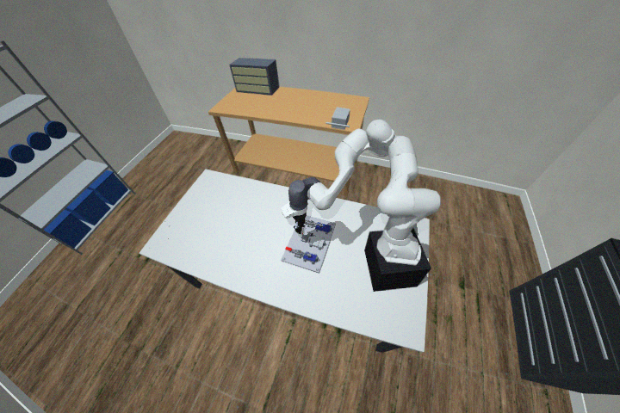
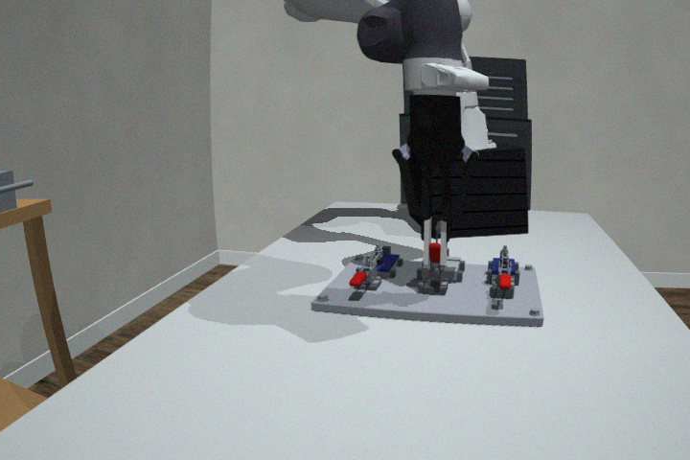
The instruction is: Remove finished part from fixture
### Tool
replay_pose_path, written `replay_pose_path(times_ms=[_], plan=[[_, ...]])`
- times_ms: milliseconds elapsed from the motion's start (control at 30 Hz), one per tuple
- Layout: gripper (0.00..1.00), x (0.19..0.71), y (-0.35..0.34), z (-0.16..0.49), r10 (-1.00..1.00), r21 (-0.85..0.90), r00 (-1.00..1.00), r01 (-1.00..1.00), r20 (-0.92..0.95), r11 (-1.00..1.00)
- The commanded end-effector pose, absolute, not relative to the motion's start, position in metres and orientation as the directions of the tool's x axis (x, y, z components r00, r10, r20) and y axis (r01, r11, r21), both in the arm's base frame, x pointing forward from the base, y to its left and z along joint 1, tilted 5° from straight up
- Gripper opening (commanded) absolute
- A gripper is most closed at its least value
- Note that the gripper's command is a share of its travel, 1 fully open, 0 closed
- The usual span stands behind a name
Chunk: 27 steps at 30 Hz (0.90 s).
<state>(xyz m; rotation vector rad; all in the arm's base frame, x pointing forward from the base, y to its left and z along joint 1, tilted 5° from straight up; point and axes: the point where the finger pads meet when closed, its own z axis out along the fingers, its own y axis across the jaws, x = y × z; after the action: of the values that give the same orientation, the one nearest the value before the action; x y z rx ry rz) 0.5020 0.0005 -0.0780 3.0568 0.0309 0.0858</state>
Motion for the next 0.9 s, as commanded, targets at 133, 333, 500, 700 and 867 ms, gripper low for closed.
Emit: replay_pose_path(times_ms=[133, 333, 500, 700, 867], plan=[[0.0, 0.4913, 0.0006, -0.0802, 0.015, 0.087, 0.999, 0.011, 0.037, -0.996], [0.0, 0.4902, 0.0006, -0.0803, 0.015, 0.087, 0.999, 0.011, 0.037, -0.996], [0.0, 0.4898, 0.0006, -0.0803, 0.015, 0.087, 0.999, 0.011, 0.037, -0.996], [0.0, 0.4897, 0.0006, -0.0803, 0.015, 0.087, 0.999, 0.011, 0.037, -0.996], [0.0, 0.4896, 0.0006, -0.0803, 0.015, 0.087, 0.999, 0.011, 0.037, -0.996]])
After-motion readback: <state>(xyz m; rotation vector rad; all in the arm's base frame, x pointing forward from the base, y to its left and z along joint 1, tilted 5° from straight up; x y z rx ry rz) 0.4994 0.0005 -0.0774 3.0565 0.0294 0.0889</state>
